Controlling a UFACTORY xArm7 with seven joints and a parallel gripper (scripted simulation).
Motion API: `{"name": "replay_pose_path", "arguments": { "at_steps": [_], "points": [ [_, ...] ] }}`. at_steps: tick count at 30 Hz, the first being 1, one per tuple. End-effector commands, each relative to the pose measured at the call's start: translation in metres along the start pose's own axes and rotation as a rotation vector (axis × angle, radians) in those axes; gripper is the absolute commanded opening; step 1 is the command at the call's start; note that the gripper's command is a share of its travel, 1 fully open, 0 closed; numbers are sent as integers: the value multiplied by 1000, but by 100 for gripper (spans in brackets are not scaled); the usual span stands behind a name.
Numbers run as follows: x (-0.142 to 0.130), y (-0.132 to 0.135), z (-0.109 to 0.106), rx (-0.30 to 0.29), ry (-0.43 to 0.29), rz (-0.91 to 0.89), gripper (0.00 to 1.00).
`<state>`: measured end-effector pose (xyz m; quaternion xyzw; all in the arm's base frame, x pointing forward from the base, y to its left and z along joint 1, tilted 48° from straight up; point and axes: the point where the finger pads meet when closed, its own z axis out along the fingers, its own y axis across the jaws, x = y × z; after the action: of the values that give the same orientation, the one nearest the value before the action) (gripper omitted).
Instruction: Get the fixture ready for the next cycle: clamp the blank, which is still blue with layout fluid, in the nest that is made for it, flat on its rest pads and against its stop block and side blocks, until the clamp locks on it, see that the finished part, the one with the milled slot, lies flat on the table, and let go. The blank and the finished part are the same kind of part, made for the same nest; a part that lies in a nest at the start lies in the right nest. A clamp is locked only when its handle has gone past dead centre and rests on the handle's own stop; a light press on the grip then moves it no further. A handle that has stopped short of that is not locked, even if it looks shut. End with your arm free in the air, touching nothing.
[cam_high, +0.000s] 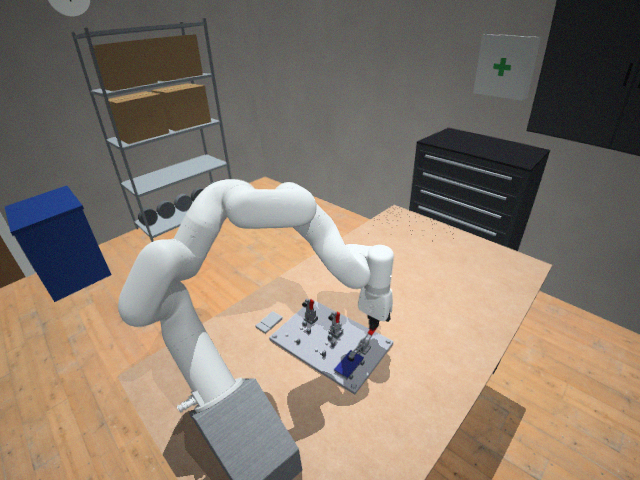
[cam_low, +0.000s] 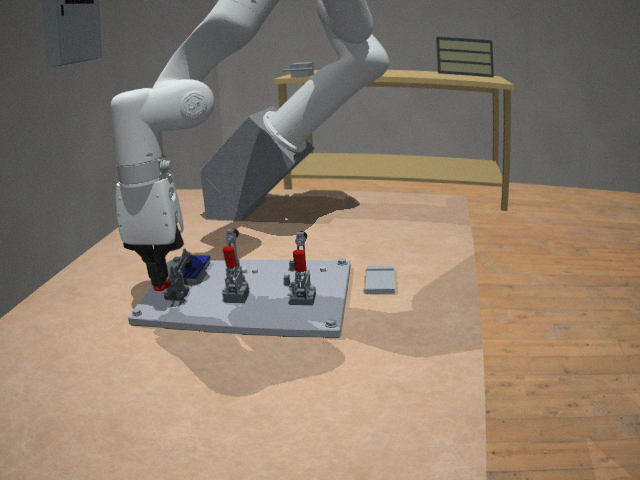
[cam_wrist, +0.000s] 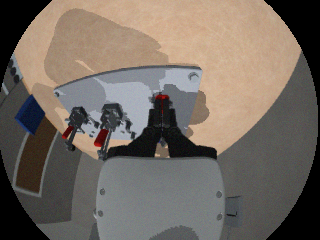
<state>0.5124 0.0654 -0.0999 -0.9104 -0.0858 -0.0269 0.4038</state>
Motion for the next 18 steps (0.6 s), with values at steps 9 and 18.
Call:
{"name": "replay_pose_path", "arguments": {
  "at_steps": [9, 18],
  "points": [
    [1, 1, 0, -3, 4, 0, 0],
    [1, 1, 0, -3, 4, 0, 0]
  ]
}}
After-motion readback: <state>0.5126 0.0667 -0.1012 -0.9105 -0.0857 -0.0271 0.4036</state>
